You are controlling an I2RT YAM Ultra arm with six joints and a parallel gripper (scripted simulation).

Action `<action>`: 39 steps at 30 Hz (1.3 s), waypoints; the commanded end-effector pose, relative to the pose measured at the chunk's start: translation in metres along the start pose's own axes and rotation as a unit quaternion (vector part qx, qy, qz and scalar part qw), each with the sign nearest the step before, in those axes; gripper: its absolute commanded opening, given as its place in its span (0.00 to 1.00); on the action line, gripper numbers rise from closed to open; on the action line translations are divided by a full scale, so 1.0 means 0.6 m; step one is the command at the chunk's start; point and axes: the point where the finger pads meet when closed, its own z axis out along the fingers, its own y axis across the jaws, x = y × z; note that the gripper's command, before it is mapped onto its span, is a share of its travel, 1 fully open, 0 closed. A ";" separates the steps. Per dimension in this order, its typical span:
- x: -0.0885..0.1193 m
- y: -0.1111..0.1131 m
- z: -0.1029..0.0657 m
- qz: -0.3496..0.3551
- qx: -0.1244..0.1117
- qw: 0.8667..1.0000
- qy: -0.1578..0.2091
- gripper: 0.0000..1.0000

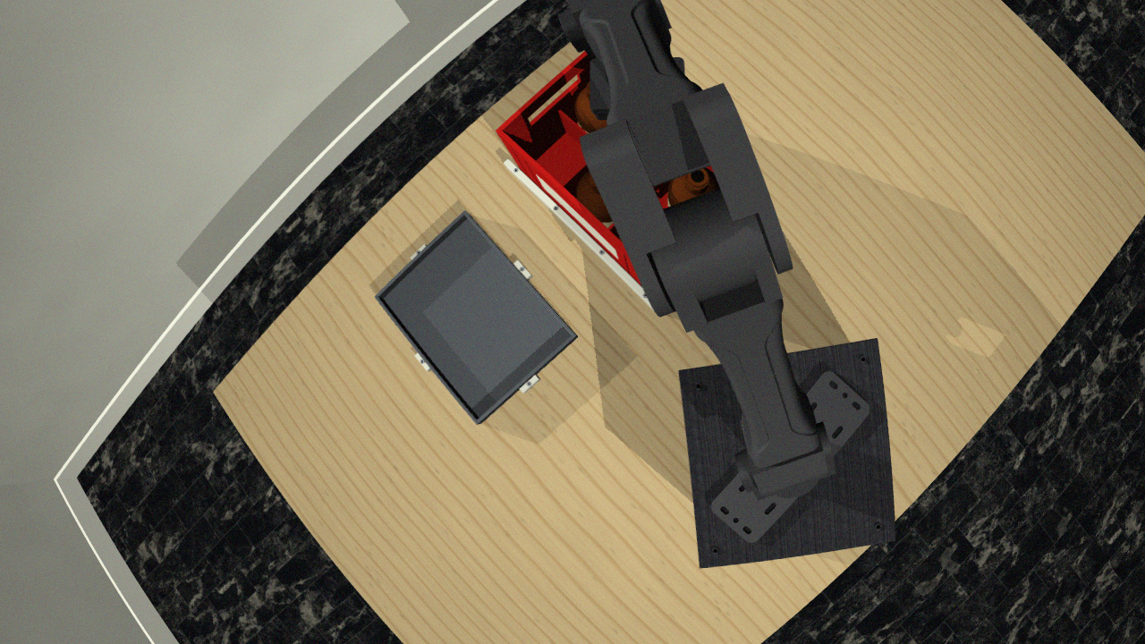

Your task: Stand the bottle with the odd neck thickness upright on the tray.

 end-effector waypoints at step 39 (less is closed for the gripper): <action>0.075 0.100 -0.039 0.000 -0.015 0.999 -0.036 0.61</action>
